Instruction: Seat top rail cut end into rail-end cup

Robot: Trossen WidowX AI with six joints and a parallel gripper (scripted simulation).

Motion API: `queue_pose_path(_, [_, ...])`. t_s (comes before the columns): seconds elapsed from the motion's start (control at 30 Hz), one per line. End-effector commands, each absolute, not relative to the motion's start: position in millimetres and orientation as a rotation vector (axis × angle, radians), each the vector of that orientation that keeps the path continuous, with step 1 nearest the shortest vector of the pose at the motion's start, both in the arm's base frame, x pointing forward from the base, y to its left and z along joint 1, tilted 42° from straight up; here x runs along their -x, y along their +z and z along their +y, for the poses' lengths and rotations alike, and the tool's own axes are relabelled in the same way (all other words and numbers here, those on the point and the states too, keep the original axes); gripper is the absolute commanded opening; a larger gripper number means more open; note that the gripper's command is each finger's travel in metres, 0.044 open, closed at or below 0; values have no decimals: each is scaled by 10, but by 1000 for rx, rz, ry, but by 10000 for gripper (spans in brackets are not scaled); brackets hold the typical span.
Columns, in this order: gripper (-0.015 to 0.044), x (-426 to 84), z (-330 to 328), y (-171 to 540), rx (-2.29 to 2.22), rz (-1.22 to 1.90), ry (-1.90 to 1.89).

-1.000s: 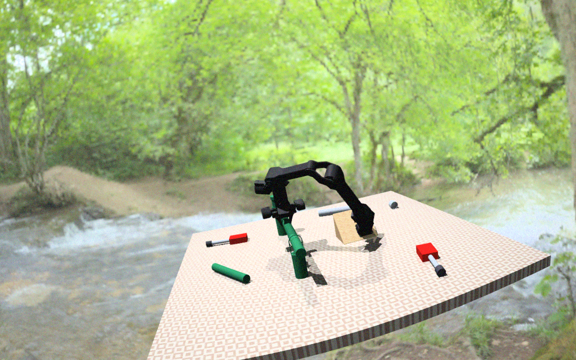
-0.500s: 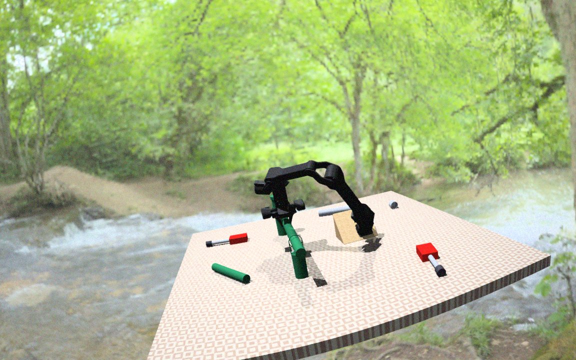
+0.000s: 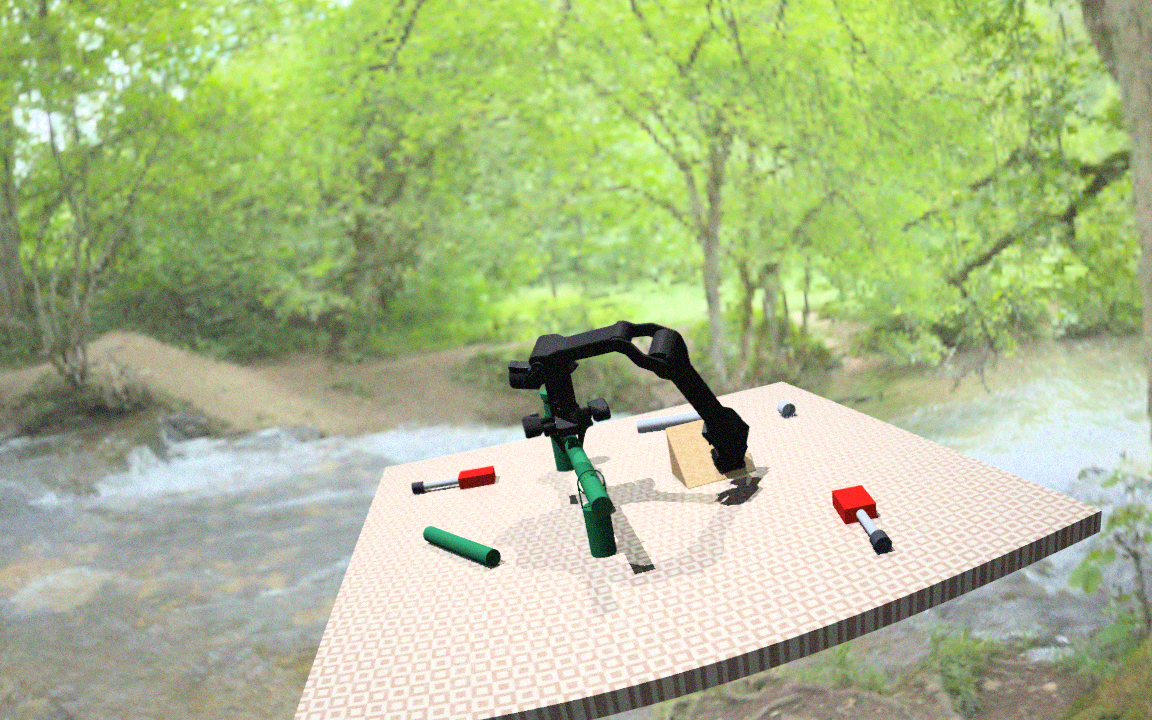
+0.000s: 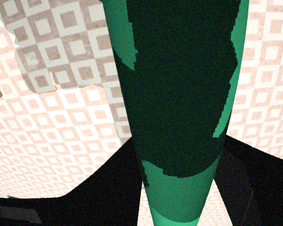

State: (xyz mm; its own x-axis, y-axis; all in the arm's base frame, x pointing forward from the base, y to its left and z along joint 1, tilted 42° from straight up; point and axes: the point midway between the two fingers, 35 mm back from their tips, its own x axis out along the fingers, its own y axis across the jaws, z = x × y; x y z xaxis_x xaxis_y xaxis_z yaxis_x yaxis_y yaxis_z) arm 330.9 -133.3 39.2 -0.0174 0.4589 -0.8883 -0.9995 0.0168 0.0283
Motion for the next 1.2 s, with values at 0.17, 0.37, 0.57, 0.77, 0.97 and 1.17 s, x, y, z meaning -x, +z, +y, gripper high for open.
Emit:
queue_pose_path(0.17, [0, -3310, -1356, 401, 829, 882, 1395])
queue_pose_path(0.37, [0, -3310, -1362, 402, 830, 883, 1394])
queue_pose_path(0.57, [0, -3311, -1367, 403, 831, 883, 1394])
queue_pose_path(0.77, [0, -3312, -1373, 404, 831, 884, 1394])
queue_pose_path(0.97, [0, -3312, -1379, 404, 832, 884, 1394])
queue_pose_path(1.17, [0, -3313, -1385, 405, 832, 884, 1394])
